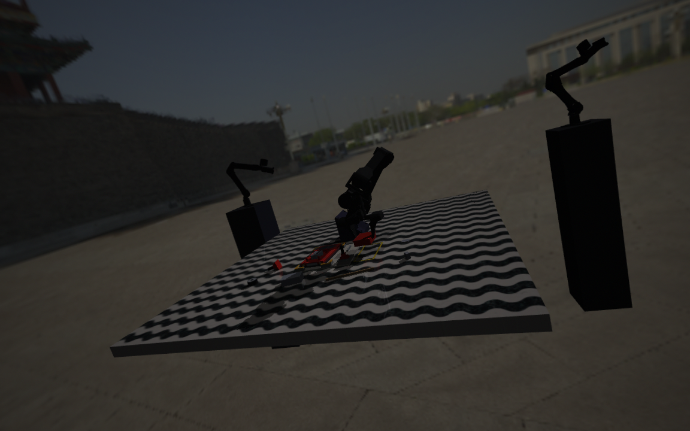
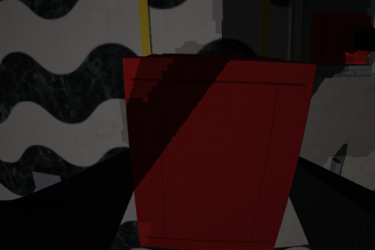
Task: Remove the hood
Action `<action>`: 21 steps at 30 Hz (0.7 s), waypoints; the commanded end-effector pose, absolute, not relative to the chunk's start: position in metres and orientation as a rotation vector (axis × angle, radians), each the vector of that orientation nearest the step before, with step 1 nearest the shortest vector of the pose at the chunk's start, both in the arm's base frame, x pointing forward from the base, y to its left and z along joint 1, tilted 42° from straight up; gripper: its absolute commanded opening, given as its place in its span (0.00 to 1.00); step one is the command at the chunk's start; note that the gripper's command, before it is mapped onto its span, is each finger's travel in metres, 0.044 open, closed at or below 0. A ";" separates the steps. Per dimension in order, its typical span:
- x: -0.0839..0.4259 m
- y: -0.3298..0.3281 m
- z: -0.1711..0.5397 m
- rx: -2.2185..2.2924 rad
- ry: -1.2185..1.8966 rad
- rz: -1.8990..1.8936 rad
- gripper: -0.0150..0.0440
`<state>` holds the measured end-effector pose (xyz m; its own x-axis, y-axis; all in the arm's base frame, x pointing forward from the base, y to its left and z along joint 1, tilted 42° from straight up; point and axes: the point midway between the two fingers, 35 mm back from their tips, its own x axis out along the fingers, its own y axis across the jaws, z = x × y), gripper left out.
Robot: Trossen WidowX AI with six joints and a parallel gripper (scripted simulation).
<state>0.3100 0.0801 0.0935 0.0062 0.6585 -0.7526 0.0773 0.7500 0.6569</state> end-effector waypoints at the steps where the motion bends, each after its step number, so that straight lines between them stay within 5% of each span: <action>1: 0.310 0.083 0.091 0.631 1.518 0.504 0.25; 21: 0.308 0.094 0.079 0.632 1.518 0.506 0.25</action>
